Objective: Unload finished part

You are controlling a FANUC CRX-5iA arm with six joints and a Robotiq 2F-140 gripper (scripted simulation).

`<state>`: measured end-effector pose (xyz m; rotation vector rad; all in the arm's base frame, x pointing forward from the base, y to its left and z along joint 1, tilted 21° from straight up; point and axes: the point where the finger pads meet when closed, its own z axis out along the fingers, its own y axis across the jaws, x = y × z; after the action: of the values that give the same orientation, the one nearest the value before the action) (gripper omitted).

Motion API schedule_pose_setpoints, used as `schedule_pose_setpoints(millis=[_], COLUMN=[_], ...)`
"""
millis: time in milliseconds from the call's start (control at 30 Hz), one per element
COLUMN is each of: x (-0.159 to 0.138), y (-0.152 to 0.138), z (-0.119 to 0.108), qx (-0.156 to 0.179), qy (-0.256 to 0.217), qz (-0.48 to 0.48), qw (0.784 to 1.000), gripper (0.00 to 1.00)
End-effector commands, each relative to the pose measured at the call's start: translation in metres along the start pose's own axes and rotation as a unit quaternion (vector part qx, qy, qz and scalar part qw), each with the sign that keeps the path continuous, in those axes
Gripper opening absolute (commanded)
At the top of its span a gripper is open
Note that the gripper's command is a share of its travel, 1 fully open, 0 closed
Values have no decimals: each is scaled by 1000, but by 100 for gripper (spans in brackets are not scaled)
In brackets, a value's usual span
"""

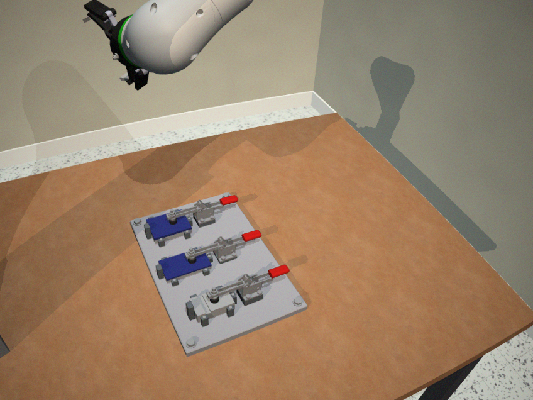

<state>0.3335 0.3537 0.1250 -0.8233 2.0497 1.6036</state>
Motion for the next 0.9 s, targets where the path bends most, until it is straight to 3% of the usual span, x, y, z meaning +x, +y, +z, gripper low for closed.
schedule_pose_setpoints(millis=[0, 633, 867], x=[0, 1, 15], y=[0, -2, -39], z=[0, -3, -53], qx=[0, 4, 88], qy=[0, -1, -13], qz=[0, 5, 108], qw=[1000, 1000, 990], gripper=[100, 100, 100])
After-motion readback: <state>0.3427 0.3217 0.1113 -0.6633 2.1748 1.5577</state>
